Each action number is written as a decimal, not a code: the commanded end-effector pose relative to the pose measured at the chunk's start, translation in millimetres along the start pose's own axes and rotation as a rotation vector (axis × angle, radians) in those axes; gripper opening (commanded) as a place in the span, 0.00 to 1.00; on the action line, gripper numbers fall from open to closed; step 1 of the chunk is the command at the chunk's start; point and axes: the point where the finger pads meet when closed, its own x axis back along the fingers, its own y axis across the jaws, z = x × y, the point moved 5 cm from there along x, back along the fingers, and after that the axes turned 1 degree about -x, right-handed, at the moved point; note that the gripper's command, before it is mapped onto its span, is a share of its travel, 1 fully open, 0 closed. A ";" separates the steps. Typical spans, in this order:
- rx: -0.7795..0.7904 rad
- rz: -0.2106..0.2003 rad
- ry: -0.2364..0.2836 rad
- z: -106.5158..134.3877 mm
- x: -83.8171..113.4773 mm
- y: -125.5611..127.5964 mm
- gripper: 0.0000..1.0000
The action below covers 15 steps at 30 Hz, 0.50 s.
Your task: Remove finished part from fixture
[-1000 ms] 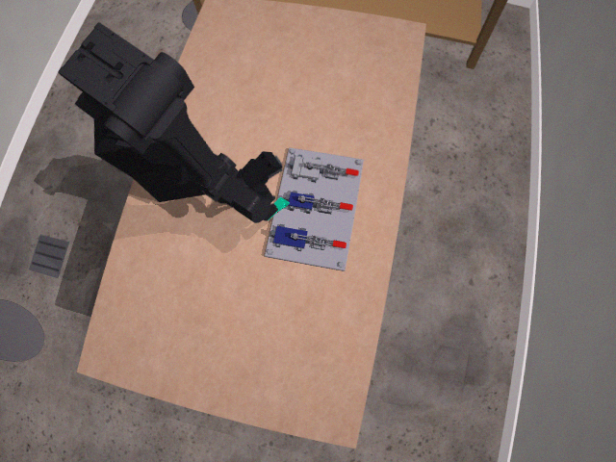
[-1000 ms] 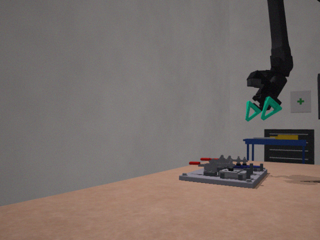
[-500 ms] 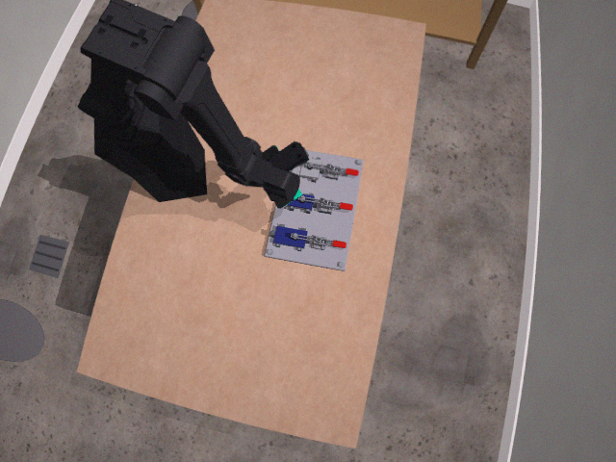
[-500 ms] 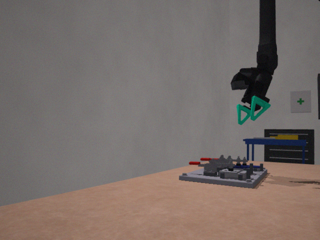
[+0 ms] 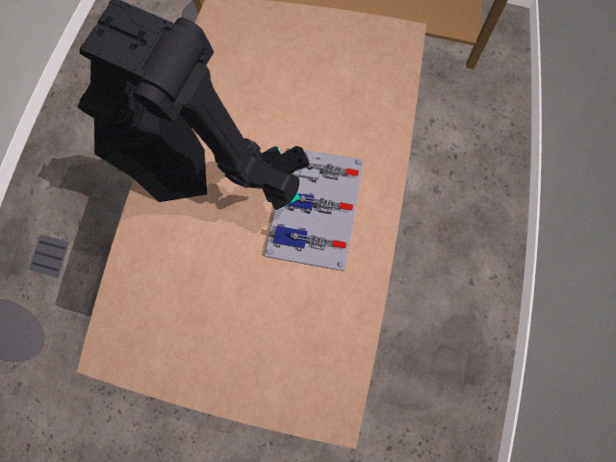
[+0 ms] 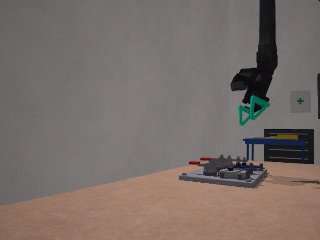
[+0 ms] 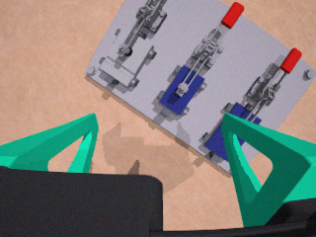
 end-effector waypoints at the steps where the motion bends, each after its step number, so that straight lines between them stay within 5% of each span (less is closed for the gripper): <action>1: -0.017 -0.024 0.026 9.0 -3.4 7.1 1.00; 14: -0.021 -0.028 0.032 11.7 -3.5 8.1 1.00; 15: -0.059 -0.023 0.065 -2.4 -11.1 12.2 1.00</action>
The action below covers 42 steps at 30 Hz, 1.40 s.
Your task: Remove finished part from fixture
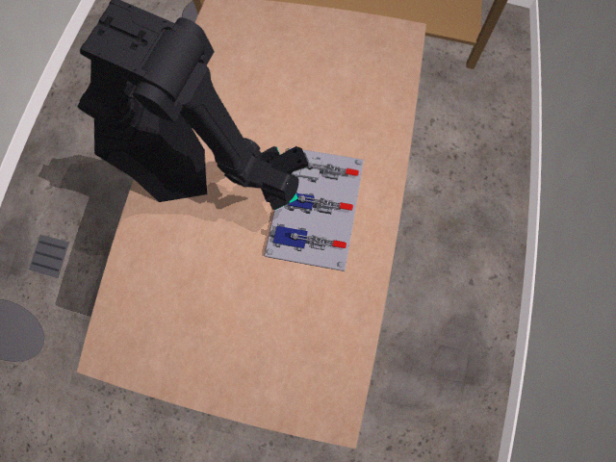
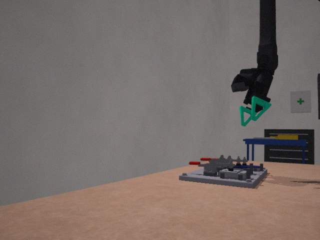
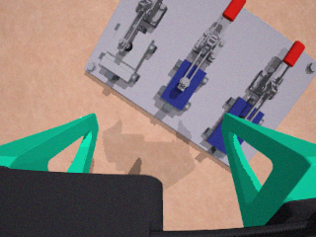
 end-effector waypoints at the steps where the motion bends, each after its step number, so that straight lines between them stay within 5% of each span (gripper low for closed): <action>1: -0.093 -0.019 0.083 -14.2 -15.7 16.1 1.00; 2: -0.142 -0.008 0.123 -22.3 -20.6 22.1 1.00; 25: -0.145 -0.011 0.126 -18.6 -17.6 23.0 1.00; 28: -0.283 0.053 0.234 -47.3 -33.0 43.4 1.00; 42: -0.299 0.051 0.244 -38.7 -29.5 42.8 1.00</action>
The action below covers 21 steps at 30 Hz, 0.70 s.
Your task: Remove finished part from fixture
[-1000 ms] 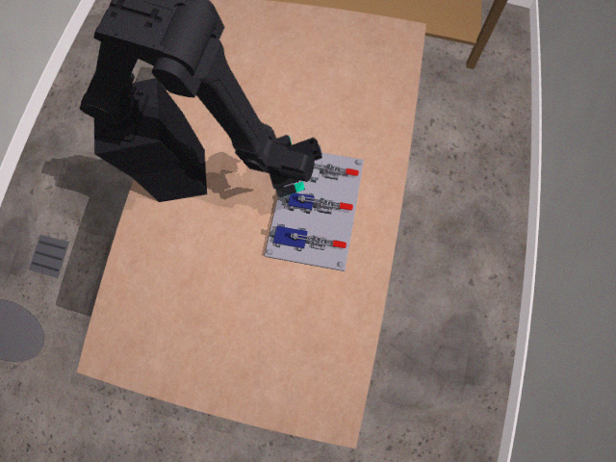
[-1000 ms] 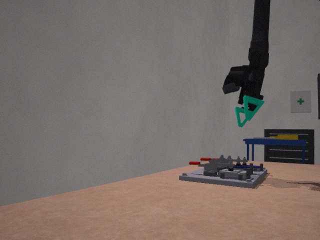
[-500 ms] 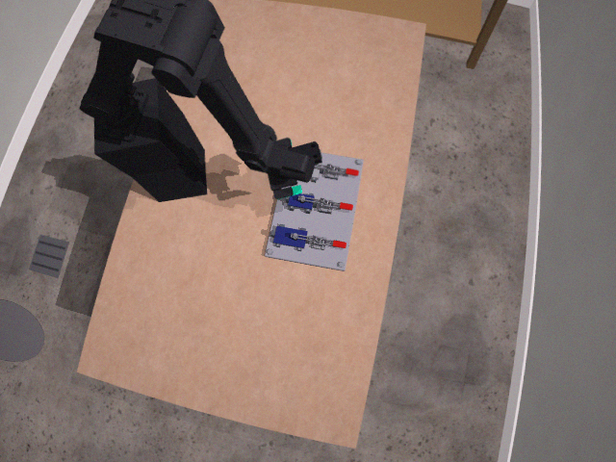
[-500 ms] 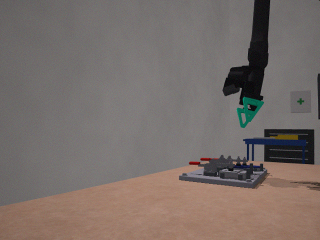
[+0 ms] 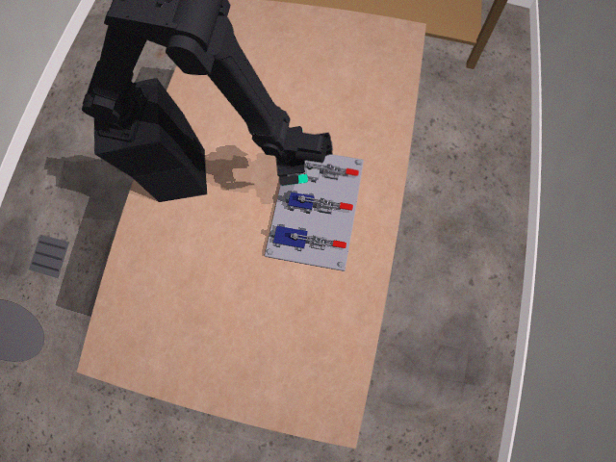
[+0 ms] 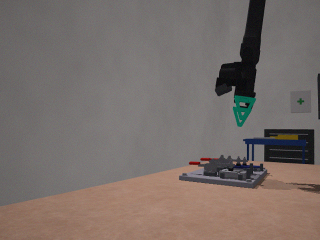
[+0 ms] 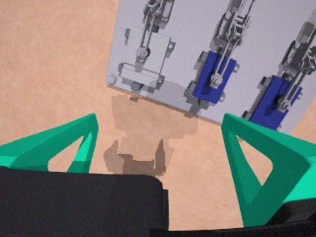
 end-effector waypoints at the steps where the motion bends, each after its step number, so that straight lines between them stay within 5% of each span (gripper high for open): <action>1: -0.011 -0.008 0.029 7.3 -4.2 4.4 1.00; 6: -0.006 -0.008 0.029 7.5 -4.2 4.7 1.00; 9: -0.124 0.081 0.086 -17.1 -7.6 33.2 1.00; 21: -0.150 0.080 0.104 -5.3 -6.9 25.4 1.00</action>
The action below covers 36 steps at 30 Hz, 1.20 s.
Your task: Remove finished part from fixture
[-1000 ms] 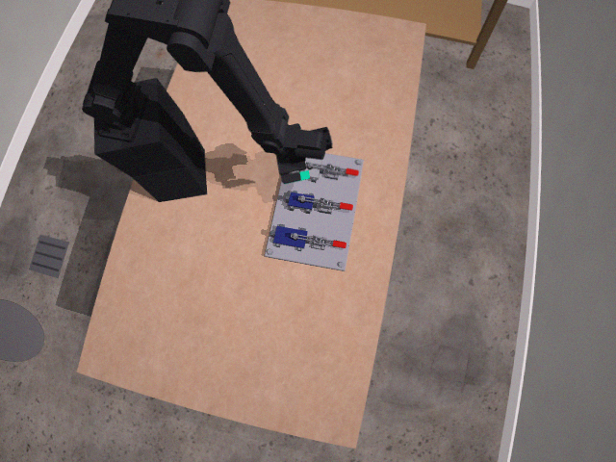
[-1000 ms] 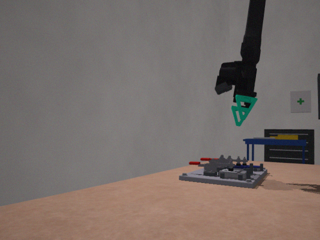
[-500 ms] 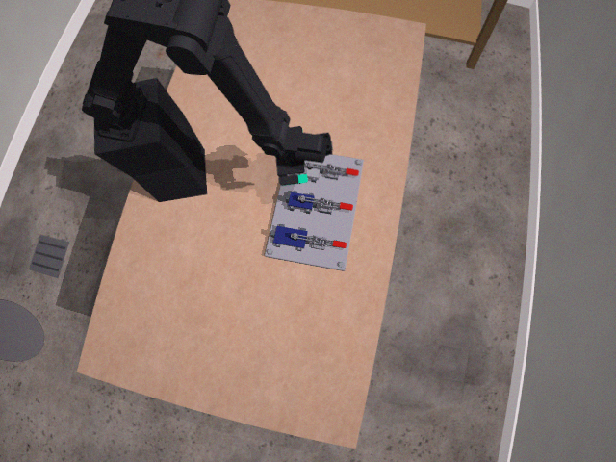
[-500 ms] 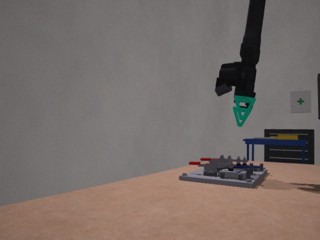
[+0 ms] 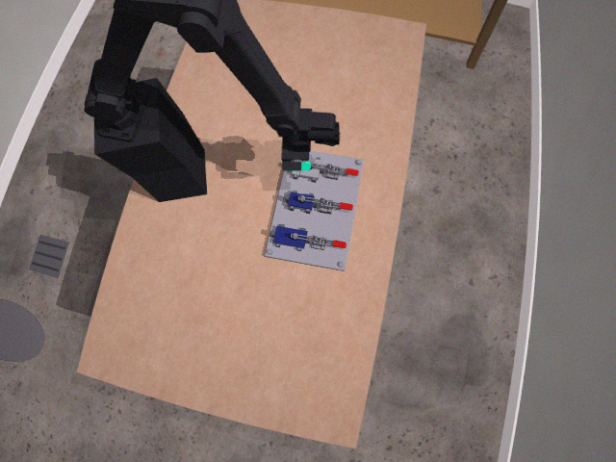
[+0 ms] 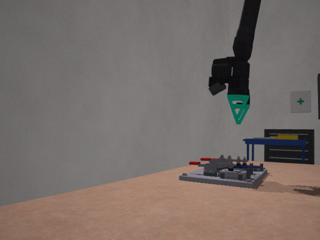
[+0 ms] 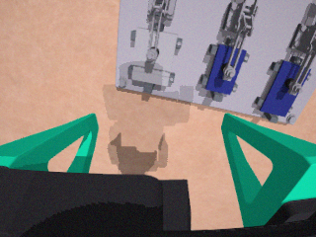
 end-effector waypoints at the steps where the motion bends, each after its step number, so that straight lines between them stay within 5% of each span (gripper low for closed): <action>1: -0.035 0.002 0.033 9.3 -5.4 -6.0 1.00; 5: -0.009 0.000 0.031 8.6 -4.7 2.1 1.00; 9: -0.116 0.095 0.048 -11.5 -0.9 32.7 1.00; 12: -0.150 0.127 0.052 -14.4 0.9 42.8 1.00; 29: -0.155 0.135 0.077 -1.7 0.0 40.7 1.00; 30: -0.155 0.135 0.078 -1.2 -0.1 40.8 0.00; 36: -0.154 0.135 0.081 0.3 -0.5 41.0 0.00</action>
